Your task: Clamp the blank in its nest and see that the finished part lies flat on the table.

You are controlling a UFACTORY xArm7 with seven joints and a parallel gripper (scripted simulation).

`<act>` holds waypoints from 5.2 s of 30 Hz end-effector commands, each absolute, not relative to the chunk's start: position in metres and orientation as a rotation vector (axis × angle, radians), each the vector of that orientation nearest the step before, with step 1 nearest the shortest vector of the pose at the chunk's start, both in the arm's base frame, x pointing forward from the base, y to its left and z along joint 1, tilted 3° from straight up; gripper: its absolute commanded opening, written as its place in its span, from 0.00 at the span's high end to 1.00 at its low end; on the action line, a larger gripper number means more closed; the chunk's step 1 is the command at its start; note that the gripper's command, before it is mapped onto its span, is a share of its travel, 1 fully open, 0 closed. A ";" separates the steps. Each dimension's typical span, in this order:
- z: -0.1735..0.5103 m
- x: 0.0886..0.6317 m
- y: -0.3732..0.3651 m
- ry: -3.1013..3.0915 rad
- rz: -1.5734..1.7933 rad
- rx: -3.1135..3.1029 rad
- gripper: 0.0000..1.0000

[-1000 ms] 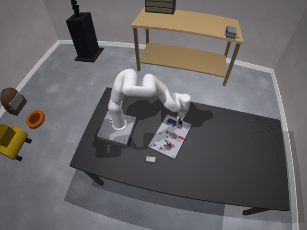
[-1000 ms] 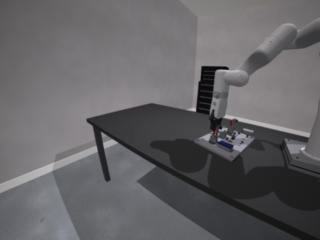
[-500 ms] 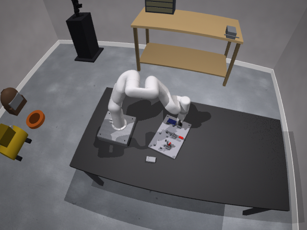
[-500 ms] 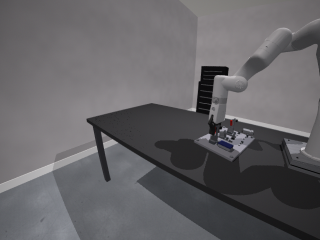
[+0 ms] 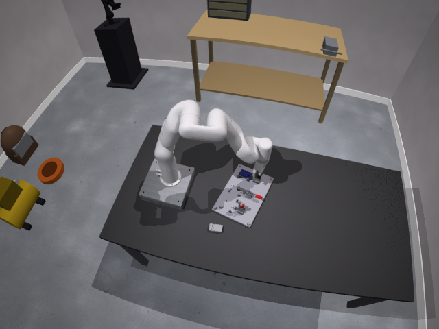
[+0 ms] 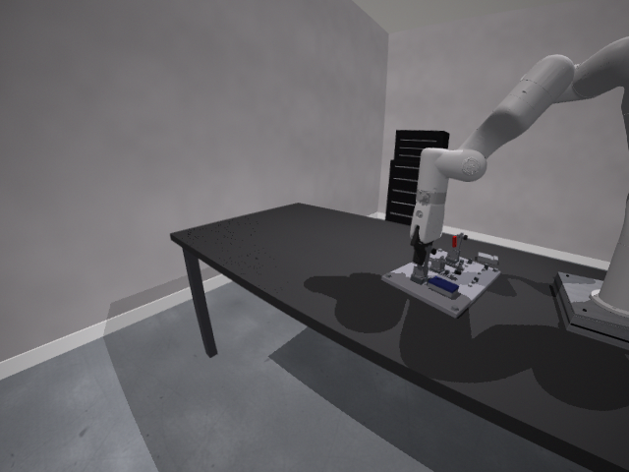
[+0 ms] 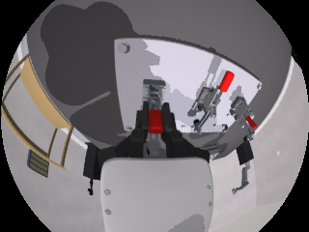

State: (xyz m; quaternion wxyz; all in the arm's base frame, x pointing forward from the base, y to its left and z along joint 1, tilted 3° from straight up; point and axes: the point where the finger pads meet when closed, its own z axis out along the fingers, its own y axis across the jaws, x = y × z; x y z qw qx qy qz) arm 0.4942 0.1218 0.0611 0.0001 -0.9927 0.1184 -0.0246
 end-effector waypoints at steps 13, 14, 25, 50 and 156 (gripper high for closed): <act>0.063 0.496 0.122 0.371 -0.084 -3.117 1.00; 0.063 0.496 0.122 0.371 -0.084 -3.117 1.00; 0.063 0.496 0.122 0.371 -0.084 -3.117 1.00; 0.063 0.498 0.122 0.371 -0.084 -3.117 1.00; 0.035 0.545 0.111 0.371 -0.084 -3.117 1.00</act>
